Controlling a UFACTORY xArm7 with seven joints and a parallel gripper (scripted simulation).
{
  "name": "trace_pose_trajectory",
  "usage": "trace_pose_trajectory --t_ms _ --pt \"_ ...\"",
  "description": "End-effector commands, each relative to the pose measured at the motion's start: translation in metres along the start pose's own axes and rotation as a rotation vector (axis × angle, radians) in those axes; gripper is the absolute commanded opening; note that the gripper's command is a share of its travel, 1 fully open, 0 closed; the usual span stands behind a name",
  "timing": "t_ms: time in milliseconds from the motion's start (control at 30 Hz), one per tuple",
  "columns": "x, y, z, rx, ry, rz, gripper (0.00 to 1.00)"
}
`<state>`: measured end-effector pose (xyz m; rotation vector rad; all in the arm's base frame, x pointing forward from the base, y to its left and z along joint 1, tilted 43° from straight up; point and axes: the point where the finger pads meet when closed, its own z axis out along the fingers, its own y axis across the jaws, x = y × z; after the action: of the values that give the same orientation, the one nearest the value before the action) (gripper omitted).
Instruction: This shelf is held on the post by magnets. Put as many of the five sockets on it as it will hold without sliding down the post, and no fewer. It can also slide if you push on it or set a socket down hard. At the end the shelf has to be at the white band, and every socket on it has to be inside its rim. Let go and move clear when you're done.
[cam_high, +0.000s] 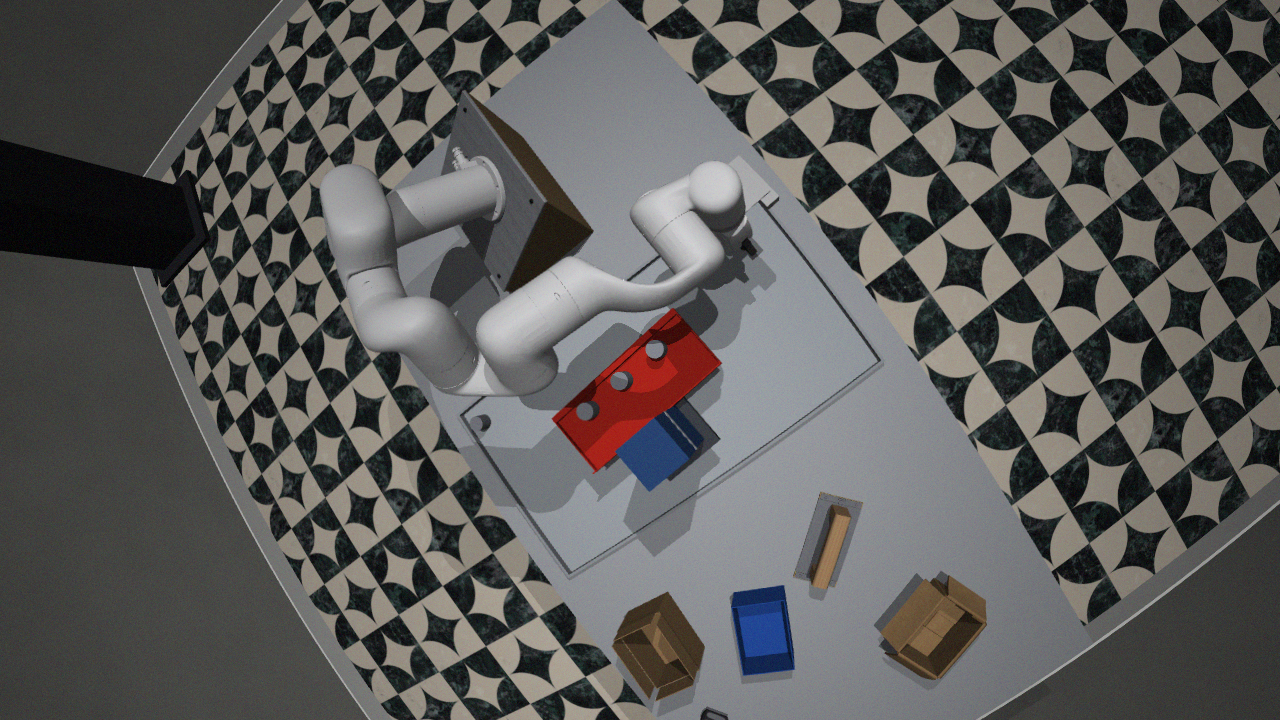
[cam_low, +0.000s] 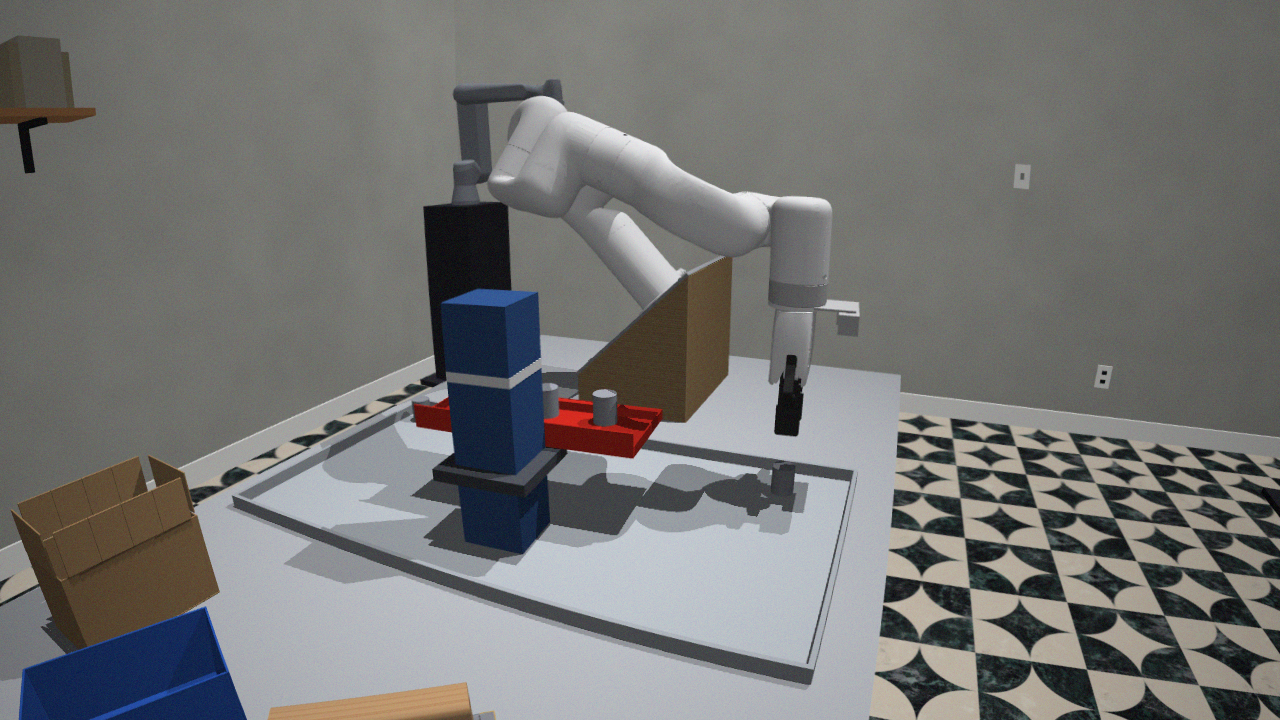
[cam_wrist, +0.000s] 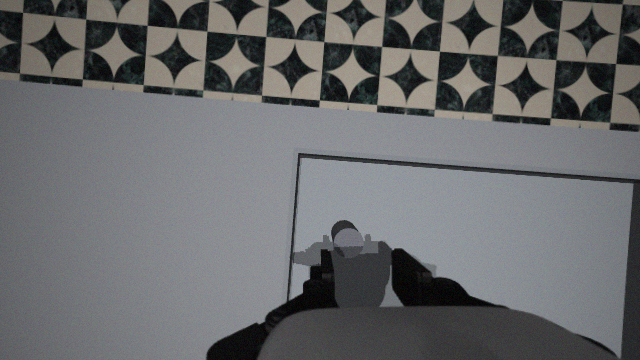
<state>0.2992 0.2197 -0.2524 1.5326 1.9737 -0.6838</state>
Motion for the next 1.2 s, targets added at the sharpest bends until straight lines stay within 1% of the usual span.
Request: trace_pose_trajectory --t_ms 0,133,200,267,367,600,700,767,833,933,1167 --pt "0.001 -0.001 -0.006 -0.003 0.004 0.0 0.52" --pt "0.001 -0.007 -0.019 -0.003 0.004 0.0 0.52" --pt "0.001 -0.007 -0.019 -0.003 0.004 0.0 0.52" --pt "0.001 -0.012 -0.03 -0.003 0.004 0.0 0.52" --pt "0.001 -0.022 -0.051 -0.003 0.004 0.0 0.52" --pt "0.001 -0.051 -0.111 -0.003 0.004 0.0 0.52" --pt "0.001 -0.06 -0.13 -0.003 0.004 0.0 0.52" --pt "0.001 -0.06 -0.13 -0.003 0.004 0.0 0.52" --pt "0.001 -0.065 -0.14 -0.003 0.004 0.0 0.52" --pt "0.001 -0.068 -0.148 -0.003 0.004 0.0 0.52" --pt "0.001 -0.07 -0.15 -0.003 0.004 0.0 0.52"
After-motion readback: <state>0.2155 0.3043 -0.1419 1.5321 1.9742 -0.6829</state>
